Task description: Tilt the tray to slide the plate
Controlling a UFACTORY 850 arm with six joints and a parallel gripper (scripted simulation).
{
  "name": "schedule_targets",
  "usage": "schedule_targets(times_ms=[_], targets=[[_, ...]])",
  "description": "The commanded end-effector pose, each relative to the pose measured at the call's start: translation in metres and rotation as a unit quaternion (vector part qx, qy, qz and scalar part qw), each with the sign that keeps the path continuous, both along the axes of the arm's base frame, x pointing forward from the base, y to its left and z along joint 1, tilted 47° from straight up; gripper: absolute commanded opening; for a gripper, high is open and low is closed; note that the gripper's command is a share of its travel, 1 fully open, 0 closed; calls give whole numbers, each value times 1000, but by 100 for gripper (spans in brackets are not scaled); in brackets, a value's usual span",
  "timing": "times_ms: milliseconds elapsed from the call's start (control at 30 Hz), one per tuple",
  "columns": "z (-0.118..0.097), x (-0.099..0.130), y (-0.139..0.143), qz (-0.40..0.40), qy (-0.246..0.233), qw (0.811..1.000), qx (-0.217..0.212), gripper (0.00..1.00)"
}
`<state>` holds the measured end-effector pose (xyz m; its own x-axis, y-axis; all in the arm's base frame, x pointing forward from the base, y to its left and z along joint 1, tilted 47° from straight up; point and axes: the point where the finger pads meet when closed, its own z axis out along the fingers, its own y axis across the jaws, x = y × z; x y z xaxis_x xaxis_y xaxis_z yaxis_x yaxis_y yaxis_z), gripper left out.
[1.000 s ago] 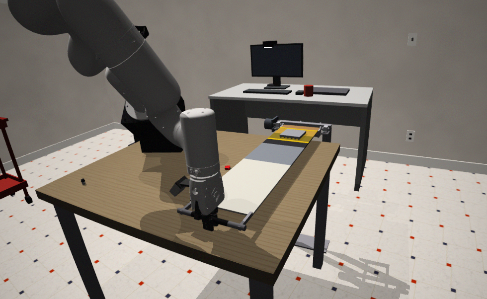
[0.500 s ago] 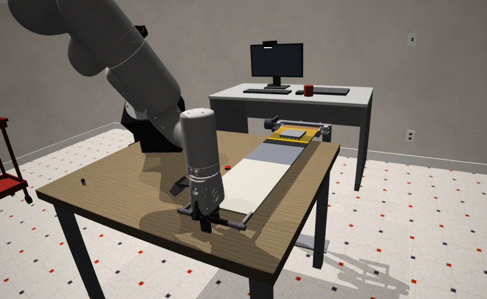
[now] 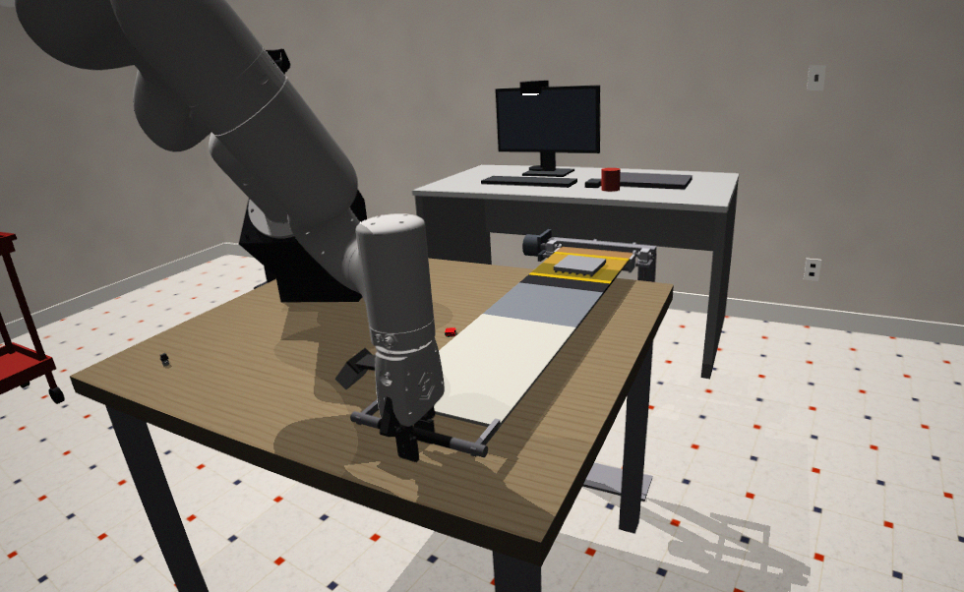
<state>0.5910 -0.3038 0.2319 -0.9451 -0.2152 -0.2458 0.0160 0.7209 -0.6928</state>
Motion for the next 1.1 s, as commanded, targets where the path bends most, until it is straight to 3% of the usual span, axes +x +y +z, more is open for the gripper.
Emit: schedule_targets(times_ms=[0,467,1067], targets=[[1,0,0,0,-1,1000,0,40],[6,-2,5,0,-1,1000,0,40],[51,-24,49,0,-1,1000,0,40]])
